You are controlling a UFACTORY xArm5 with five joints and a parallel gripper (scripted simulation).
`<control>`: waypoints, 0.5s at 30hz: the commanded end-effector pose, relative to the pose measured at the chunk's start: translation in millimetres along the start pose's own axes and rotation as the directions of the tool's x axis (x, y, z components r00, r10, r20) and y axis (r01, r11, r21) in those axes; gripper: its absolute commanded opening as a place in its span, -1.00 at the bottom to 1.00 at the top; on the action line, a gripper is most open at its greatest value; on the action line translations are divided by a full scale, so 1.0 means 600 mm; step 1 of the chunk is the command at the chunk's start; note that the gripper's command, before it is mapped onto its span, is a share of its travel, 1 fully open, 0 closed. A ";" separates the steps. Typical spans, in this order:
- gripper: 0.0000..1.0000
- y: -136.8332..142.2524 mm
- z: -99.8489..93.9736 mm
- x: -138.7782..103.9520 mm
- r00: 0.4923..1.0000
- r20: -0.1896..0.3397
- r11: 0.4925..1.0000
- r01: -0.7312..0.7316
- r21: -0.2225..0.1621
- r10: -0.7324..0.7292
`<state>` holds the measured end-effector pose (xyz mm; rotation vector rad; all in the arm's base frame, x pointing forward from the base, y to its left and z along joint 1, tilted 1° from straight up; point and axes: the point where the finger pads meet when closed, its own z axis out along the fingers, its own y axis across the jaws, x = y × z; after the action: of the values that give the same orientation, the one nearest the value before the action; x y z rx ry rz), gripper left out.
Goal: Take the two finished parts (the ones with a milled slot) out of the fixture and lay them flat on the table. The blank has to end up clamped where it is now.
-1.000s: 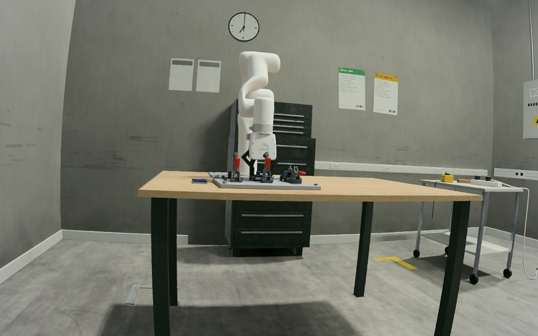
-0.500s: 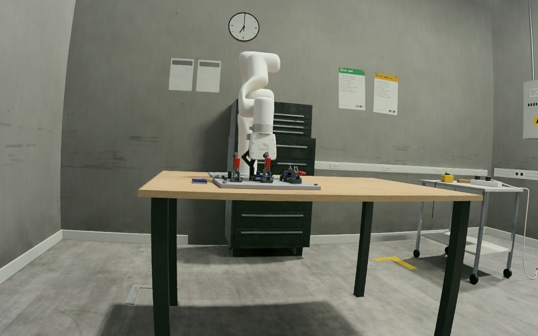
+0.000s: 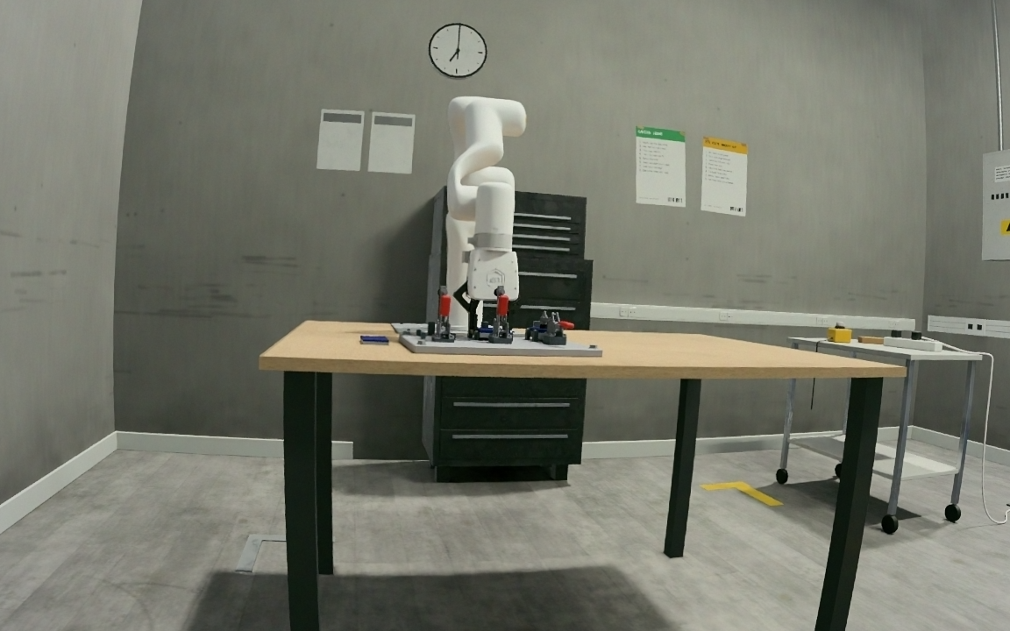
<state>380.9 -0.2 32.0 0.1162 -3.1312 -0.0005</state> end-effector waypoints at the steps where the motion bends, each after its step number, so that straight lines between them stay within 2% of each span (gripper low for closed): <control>1: -1.00 0.000 -0.003 -0.003 1.000 0.004 1.000 0.000 0.000 0.000; 15: -1.00 0.000 -0.013 -0.003 1.000 0.004 1.000 0.000 0.000 0.000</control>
<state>380.8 -0.2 35.5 0.1162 -3.1310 -0.0005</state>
